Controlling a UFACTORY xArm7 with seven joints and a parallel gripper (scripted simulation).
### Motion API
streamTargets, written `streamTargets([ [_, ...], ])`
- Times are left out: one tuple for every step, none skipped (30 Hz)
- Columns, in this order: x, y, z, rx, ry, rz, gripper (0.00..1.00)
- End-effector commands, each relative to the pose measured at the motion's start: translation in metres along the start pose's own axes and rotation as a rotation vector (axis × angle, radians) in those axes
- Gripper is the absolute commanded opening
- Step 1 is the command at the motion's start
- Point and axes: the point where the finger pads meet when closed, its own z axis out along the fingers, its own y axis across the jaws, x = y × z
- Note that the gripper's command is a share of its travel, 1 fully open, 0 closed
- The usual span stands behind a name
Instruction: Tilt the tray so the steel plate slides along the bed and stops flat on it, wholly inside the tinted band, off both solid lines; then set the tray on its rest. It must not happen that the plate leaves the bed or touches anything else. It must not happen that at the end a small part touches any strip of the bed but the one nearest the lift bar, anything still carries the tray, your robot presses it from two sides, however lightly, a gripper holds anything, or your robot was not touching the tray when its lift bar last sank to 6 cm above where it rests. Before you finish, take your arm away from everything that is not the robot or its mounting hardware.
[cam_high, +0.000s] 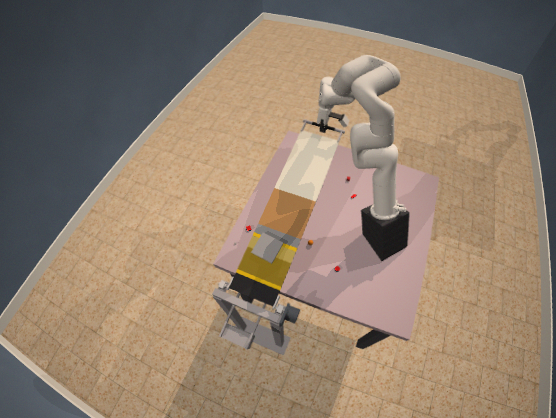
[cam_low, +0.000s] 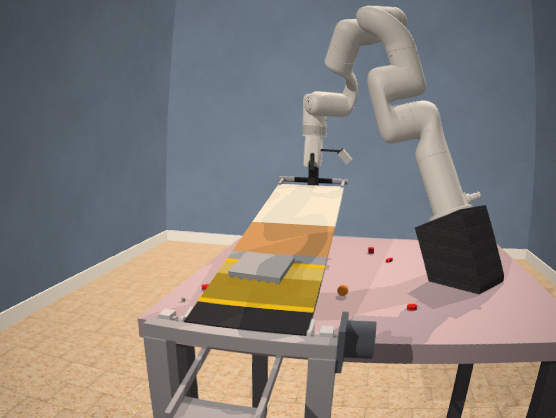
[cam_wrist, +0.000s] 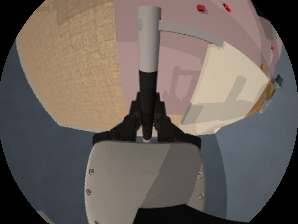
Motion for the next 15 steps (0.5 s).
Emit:
streamTargets([
  [-0.001,-0.001,-0.001,0.003,-0.002,0.0,0.0],
  [-0.001,-0.001,-0.001,0.003,-0.002,0.0,0.0],
  [-0.001,-0.001,-0.001,0.003,-0.002,0.0,0.0],
  [-0.001,-0.001,0.0,0.003,-0.002,0.0,0.0],
  [-0.001,-0.001,0.0,0.003,-0.002,0.0,0.0],
  [-0.001,-0.001,0.0,0.003,-0.002,0.0,0.0],
  [-0.001,-0.001,0.0,0.003,-0.002,0.0,0.0],
  [-0.001,0.001,-0.011,0.003,-0.002,0.0,0.0],
  [-0.001,0.003,-0.025,0.003,-0.002,0.0,0.0],
  [-0.001,0.007,-0.043,0.003,-0.002,0.0,0.0],
  [-0.001,0.012,-0.062,0.003,-0.002,0.0,0.0],
  [-0.001,0.015,-0.075,0.003,-0.002,0.0,0.0],
  [-0.001,0.017,-0.08,0.003,-0.002,0.0,0.0],
  [-0.001,0.015,-0.075,0.003,-0.002,0.0,0.0],
  [-0.001,0.012,-0.062,0.003,-0.002,0.0,0.0],
])
